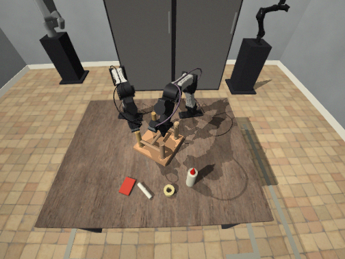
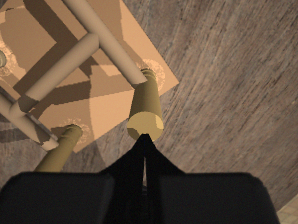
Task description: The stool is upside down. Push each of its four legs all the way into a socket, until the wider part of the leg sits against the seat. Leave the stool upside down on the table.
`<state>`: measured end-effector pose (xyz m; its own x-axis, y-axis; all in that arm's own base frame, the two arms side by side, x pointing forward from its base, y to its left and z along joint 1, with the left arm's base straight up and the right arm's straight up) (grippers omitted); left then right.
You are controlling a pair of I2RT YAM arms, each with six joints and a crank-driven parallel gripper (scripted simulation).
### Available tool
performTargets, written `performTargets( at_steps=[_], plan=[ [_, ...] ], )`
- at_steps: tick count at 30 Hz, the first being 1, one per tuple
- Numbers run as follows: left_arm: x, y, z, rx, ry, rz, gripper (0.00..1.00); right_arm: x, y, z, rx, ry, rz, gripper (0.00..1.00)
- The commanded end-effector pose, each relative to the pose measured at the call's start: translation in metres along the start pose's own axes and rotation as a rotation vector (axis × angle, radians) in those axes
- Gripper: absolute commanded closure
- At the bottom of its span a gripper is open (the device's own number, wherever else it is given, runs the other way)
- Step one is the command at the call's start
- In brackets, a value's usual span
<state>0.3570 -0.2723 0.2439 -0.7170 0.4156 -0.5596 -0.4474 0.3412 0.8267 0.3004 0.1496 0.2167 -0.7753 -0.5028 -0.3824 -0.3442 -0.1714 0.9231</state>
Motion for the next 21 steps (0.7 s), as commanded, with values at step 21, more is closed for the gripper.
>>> performTargets(
  at_steps=[21],
  plan=[
    [-0.006, 0.023, -0.003, 0.001, 0.003, -0.03, 1.0, -0.004, 0.007, 0.001, -0.006, -0.007, 0.014, 1.0]
  ],
)
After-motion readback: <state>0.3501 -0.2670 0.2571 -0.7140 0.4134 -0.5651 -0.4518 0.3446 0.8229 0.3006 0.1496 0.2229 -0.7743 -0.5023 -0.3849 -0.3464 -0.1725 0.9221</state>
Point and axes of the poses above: on each arm, the point where the finger pads meet when closed, its own y axis back along the fingers, its own z axis across the jaws, x = y × z, the point moved 1 cm from there along y, back along the fingers, and after that the axes turned 6 degrees about y, right-handed, at the moved point
